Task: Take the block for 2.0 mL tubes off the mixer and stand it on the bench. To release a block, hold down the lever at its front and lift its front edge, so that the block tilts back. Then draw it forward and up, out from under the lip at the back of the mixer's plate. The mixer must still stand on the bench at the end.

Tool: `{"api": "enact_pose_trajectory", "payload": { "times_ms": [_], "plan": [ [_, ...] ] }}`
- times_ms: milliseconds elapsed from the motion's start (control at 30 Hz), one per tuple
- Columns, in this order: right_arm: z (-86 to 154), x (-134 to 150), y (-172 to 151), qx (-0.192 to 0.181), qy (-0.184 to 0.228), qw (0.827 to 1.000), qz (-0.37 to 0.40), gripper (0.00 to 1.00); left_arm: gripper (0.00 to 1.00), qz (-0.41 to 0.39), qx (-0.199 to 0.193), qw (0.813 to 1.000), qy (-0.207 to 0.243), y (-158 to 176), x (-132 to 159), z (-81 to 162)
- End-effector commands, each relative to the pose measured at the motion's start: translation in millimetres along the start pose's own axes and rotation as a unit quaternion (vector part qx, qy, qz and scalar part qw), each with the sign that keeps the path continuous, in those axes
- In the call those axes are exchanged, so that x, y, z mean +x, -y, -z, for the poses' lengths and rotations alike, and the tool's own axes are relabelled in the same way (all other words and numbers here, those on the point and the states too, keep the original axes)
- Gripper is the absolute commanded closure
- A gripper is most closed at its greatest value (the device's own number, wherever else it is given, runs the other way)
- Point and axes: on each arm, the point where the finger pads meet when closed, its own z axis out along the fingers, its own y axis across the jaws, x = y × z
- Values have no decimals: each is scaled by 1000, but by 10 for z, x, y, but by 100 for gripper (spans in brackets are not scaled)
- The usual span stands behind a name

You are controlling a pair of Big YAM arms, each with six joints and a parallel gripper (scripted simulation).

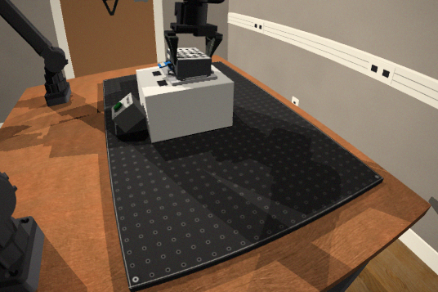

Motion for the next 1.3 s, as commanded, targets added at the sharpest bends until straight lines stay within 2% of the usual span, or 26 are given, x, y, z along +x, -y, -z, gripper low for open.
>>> {"api": "enact_pose_trajectory", "payload": {
  "times_ms": [0,733,867,1267],
  "plan": [
    [468,-95,18,26,22,999,6,100,100,-1,2,1000,-8,-15,8,-33],
    [464,-103,22,26,22,999,6,100,100,-1,-2,1000,16,-32,-95,155],
    [586,-97,-3,29,25,999,9,100,100,-1,-2,1000,18,-33,-103,171],
    [691,-161,78,53,41,998,19,100,100,-1,-3,1000,23,-36,-122,209]
  ]
}}
